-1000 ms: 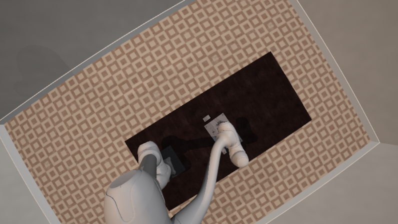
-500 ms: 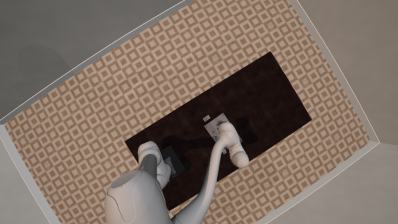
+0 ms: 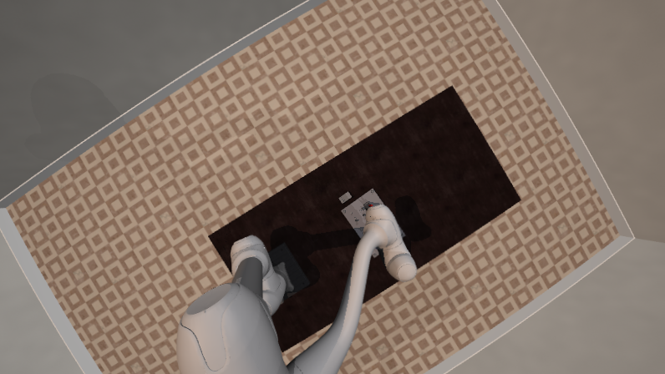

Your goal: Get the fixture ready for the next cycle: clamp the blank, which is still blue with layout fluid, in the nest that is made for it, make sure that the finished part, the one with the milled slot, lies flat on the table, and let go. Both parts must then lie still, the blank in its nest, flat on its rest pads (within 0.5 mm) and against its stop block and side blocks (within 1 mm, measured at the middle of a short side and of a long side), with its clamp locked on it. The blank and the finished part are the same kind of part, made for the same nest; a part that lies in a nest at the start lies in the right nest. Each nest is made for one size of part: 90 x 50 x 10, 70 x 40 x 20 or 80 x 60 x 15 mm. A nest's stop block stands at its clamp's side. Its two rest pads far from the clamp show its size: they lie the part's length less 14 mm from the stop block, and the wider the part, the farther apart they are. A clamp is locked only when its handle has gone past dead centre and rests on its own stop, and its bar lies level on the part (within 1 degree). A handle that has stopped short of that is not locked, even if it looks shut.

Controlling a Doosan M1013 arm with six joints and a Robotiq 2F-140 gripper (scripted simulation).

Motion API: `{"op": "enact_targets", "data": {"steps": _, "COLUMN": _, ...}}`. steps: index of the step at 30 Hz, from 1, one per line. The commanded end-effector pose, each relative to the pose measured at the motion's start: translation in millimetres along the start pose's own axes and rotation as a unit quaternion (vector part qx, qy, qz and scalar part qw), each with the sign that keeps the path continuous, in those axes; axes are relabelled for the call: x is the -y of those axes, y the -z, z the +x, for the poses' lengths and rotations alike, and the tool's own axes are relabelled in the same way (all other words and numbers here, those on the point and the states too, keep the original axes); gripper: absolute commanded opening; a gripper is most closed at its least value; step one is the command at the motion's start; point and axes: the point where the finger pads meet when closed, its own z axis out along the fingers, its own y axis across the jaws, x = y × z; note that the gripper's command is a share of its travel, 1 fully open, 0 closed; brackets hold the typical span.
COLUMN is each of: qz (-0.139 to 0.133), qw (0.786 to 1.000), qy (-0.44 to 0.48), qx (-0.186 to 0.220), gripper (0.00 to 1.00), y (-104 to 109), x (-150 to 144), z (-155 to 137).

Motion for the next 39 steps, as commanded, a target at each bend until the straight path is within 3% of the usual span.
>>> {"op": "enact_targets", "data": {"steps": 1, "qz": 0.000, "qw": 1.000, "qy": 0.000, "qx": 0.000, "gripper": 0.00, "y": 0.1, "x": -0.1, "z": 0.0}}
{"op": "enact_targets", "data": {"steps": 39, "qz": 0.000, "qw": 1.000, "qy": 0.000, "qx": 0.000, "gripper": 0.00, "y": 0.1, "x": -8.1, "z": 0.0}}
